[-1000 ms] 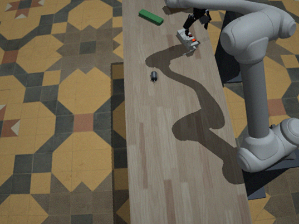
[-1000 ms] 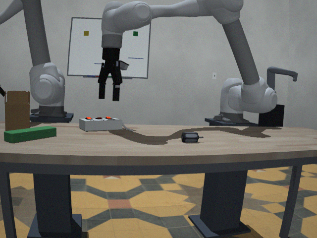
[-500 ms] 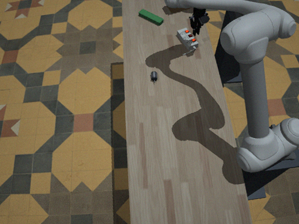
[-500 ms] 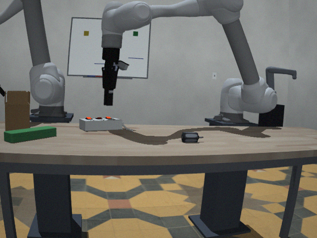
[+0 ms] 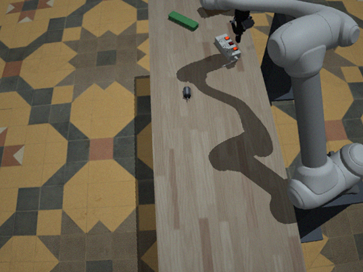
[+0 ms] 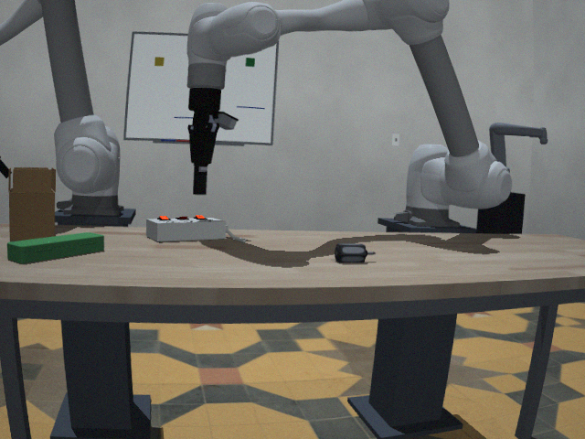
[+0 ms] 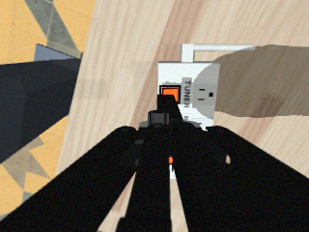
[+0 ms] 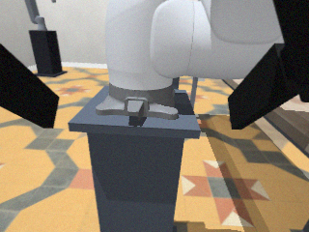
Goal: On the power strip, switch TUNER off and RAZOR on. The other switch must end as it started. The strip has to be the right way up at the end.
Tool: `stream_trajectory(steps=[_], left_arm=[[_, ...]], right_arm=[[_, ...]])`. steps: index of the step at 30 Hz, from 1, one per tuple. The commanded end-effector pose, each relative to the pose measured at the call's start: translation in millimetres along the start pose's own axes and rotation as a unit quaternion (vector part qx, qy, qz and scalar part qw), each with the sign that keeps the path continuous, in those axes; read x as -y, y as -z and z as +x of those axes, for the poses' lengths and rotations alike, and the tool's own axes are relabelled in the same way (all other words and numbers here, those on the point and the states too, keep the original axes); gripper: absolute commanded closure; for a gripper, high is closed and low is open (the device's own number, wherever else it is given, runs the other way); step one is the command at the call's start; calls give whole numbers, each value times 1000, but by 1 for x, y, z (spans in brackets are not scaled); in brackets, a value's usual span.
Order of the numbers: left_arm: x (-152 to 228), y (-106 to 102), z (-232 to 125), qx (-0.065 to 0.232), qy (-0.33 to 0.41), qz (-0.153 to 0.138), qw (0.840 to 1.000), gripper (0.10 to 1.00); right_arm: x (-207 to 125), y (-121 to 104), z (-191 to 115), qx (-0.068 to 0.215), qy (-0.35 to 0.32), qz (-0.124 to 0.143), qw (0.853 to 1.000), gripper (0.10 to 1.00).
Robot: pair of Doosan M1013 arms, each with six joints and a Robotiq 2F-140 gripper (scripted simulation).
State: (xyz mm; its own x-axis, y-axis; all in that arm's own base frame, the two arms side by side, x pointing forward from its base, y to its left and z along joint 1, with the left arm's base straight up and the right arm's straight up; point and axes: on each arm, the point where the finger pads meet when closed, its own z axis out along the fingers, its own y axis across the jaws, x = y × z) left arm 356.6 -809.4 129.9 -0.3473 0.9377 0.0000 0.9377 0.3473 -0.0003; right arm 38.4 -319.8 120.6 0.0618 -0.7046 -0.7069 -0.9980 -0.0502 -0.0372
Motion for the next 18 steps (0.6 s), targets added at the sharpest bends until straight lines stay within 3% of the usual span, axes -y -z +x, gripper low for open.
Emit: stream_trajectory(steps=[1, 18], left_arm=[[0, 1, 0, 1, 0, 0, 1000, 999], [0, -10, 0, 1, 0, 0, 1000, 999]], right_arm=[[0, 1, 0, -1, 0, 0, 1000, 98], [0, 1, 0, -1, 0, 0, 1000, 98]])
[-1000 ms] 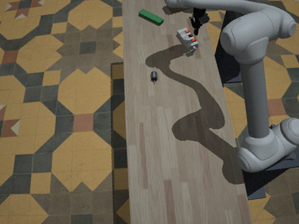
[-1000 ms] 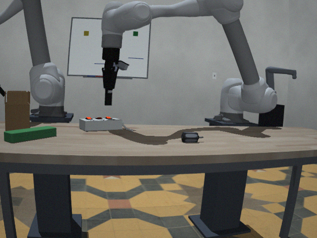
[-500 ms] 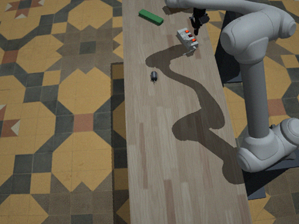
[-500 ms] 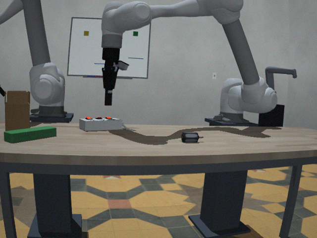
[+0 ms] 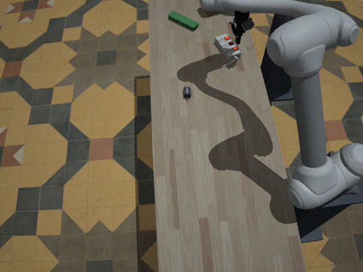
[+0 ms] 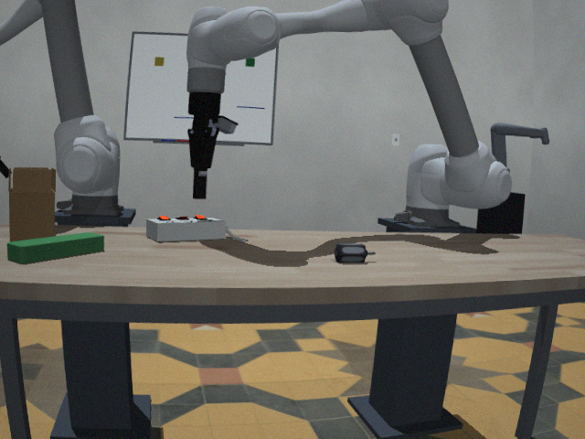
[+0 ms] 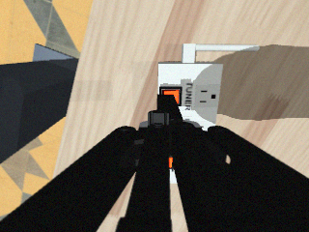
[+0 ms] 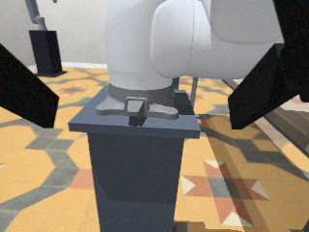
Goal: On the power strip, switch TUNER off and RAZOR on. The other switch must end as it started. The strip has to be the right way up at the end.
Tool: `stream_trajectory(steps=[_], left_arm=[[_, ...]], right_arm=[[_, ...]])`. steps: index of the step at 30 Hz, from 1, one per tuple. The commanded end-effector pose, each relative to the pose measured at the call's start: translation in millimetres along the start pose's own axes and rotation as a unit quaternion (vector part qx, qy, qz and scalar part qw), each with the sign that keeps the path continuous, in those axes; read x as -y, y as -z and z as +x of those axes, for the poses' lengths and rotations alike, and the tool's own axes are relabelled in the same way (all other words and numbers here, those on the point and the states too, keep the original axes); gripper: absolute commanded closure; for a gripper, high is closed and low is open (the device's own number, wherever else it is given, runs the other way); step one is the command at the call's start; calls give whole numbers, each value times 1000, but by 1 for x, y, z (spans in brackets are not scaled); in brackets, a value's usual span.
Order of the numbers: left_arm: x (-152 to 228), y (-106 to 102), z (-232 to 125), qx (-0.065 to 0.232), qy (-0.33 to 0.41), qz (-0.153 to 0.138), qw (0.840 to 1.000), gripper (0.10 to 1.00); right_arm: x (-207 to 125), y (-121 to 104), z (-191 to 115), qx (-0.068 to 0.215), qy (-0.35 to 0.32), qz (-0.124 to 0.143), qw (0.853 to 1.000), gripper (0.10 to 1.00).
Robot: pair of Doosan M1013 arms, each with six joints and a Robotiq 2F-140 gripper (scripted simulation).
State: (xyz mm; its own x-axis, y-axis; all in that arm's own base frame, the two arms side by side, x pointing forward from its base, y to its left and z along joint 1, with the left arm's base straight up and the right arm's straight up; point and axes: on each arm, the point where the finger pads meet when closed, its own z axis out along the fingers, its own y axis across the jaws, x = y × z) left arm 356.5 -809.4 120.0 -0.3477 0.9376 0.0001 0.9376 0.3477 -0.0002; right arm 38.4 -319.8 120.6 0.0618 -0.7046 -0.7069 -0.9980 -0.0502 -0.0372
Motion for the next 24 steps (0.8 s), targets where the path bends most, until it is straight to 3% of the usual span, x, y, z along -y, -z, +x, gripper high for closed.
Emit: stream_trajectory(steps=[1, 24], left_arm=[[0, -1, 0, 1, 0, 0, 1000, 999], [0, -27, 0, 1, 0, 0, 1000, 999]], right_arm=[[0, 1, 0, -1, 0, 0, 1000, 98], [0, 1, 0, -1, 0, 0, 1000, 98]])
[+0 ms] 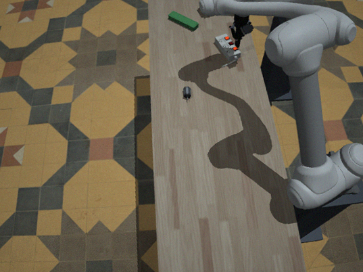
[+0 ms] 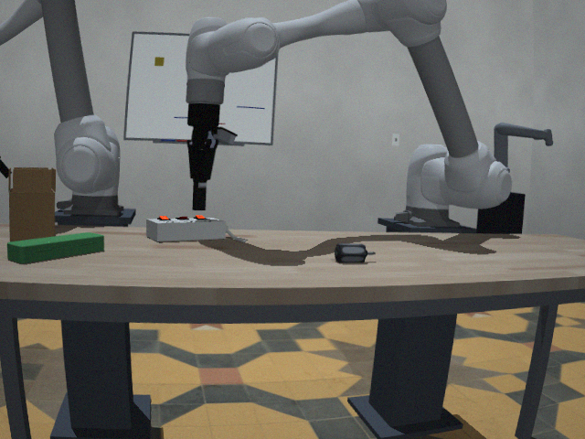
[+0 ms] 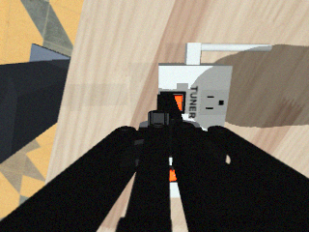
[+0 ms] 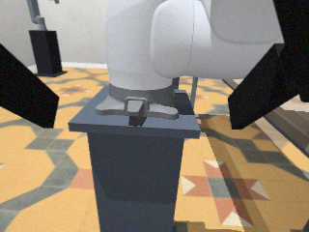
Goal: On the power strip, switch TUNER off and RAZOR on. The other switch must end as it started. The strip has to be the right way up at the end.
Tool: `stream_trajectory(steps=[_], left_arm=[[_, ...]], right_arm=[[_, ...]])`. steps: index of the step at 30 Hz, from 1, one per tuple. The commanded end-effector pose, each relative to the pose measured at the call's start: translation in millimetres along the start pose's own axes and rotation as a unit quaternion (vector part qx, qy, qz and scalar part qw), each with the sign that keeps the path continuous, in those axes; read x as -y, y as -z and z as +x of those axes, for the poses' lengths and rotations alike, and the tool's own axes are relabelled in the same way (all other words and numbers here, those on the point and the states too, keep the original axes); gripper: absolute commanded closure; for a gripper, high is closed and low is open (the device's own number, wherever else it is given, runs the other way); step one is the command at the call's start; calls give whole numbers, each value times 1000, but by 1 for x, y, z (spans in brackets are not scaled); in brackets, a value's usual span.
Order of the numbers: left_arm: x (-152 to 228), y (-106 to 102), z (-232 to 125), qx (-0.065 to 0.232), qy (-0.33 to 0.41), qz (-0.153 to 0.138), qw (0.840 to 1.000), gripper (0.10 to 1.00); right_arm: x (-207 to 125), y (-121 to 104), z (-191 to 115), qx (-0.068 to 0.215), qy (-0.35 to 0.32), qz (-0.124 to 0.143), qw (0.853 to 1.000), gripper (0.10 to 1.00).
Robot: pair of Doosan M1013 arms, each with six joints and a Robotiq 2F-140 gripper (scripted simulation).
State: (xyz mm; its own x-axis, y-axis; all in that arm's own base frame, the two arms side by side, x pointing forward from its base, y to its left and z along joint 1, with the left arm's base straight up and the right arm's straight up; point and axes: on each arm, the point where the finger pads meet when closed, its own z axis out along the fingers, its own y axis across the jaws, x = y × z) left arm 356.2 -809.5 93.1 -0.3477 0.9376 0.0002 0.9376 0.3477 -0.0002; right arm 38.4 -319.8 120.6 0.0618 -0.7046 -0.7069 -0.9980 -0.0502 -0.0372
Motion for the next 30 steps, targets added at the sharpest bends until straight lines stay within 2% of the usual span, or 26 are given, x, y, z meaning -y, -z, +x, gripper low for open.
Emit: stream_trajectory(steps=[1, 30], left_arm=[[0, -1, 0, 1, 0, 0, 1000, 999], [0, -6, 0, 1, 0, 0, 1000, 999]], right_arm=[[0, 1, 0, -1, 0, 0, 1000, 98], [0, 1, 0, -1, 0, 0, 1000, 98]])
